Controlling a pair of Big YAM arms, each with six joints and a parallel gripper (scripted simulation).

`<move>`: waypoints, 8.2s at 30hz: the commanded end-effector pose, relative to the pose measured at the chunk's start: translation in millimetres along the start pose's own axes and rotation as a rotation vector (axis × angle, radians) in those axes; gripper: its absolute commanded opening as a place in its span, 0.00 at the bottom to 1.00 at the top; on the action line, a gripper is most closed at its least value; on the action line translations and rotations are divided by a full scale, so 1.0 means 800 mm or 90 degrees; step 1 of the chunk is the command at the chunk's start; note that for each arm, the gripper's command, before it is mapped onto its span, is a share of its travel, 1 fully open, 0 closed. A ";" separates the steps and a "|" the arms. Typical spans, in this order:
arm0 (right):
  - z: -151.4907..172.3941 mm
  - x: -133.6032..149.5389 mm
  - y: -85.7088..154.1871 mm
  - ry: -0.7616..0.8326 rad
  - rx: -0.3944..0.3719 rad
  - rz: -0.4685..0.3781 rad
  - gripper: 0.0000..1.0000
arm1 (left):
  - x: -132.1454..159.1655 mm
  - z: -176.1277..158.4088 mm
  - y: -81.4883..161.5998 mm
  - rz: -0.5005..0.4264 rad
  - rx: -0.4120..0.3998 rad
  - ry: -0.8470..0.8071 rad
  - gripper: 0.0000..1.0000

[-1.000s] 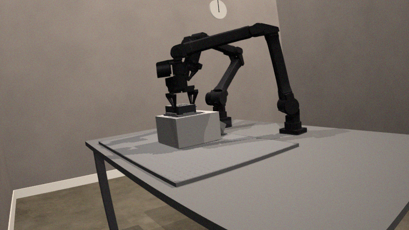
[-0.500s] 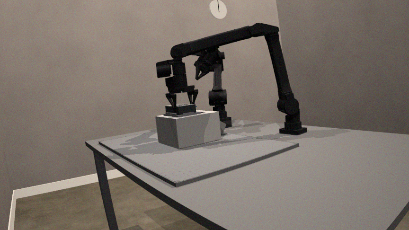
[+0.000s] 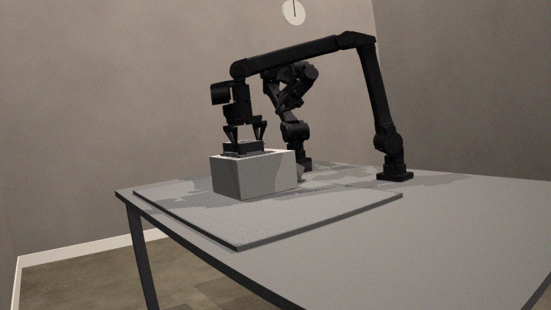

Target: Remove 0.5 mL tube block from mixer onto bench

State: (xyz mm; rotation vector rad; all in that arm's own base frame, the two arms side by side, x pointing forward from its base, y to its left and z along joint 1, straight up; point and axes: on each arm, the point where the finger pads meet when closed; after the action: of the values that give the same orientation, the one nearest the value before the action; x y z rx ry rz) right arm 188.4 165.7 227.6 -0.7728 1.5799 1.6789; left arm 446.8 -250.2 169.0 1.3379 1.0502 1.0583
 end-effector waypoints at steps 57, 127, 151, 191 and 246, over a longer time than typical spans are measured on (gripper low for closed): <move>0.084 -0.063 -0.086 -0.065 -0.027 -0.039 0.00 | 0.000 0.021 0.025 -0.009 -0.028 0.003 0.00; 0.093 0.002 -0.196 -0.056 -0.008 -0.025 0.00 | 0.000 0.021 0.025 -0.009 -0.028 0.003 0.00; 0.089 0.005 -0.193 -0.028 0.005 -0.012 0.00 | 0.000 0.021 0.025 -0.009 -0.028 0.003 0.00; 0.081 0.023 -0.196 -0.020 0.004 -0.002 0.00 | 0.000 0.021 0.025 -0.009 -0.028 0.003 0.00; 0.080 0.016 -0.204 -0.034 0.010 -0.013 0.00 | 0.000 0.021 0.025 -0.009 -0.028 0.003 0.00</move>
State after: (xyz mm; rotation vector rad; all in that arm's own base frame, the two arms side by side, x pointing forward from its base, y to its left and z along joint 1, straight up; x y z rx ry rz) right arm 311.9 234.4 133.8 -0.7241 1.5242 1.6665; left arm 446.8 -250.2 168.9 1.3379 1.0501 1.0584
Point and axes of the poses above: on each arm, the point where the finger pads meet when closed, its own y axis back along the fingers, its own z axis across the jaws, x = y × z, and after that the axes turned 9 degrees about -y, right-handed
